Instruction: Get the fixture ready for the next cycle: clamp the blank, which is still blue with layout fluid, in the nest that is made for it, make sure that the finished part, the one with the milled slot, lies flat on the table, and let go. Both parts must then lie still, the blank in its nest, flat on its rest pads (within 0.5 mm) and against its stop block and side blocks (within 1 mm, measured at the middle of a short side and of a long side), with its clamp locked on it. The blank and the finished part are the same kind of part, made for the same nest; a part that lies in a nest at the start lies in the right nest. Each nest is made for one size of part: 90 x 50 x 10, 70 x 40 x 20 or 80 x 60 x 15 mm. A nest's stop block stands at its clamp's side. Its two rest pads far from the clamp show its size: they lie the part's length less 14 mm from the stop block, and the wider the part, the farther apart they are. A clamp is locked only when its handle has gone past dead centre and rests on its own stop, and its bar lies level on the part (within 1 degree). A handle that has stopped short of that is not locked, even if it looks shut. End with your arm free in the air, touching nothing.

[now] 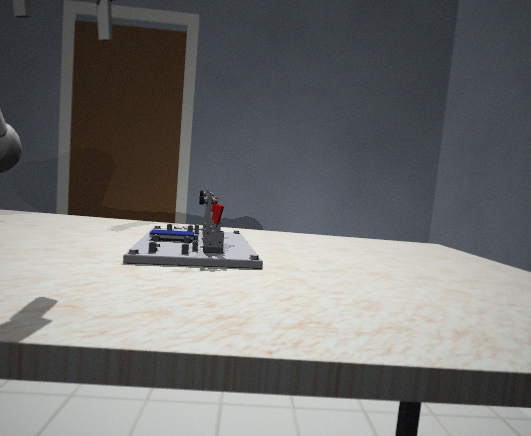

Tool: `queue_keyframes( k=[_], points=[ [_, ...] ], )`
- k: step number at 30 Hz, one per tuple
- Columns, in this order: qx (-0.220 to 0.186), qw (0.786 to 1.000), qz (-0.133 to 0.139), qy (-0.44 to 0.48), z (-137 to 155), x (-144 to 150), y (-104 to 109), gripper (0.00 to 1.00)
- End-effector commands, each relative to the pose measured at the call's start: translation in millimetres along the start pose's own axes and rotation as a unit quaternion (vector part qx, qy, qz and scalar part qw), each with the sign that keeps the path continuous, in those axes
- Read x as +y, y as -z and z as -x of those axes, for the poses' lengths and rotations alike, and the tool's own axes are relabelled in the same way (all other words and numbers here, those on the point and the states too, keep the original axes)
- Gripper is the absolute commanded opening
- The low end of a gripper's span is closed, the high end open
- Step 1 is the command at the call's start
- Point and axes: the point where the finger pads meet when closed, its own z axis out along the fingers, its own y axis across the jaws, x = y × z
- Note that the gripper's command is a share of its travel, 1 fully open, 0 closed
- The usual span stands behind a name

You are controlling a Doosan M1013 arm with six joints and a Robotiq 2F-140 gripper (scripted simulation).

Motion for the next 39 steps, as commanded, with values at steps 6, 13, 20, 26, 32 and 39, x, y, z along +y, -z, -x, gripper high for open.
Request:
queue_keyframes(
  k=[6,13,20,26,32,39],
  points=[
    [0.000,1.000,0.000,0.000,0,0,0,1.00],
    [0.000,1.000,0.000,0.000,0,0,0,1.00],
    [0.000,1.000,0.007,0.019,-10,-8,-12,1.00],
    [0.001,0.994,0.038,0.105,-48,-50,-67,1.00],
    [0.003,0.981,0.063,0.184,-74,-94,-120,1.00],
    [0.006,0.957,0.089,0.277,-93,-151,-184,1.00]
  ],
)
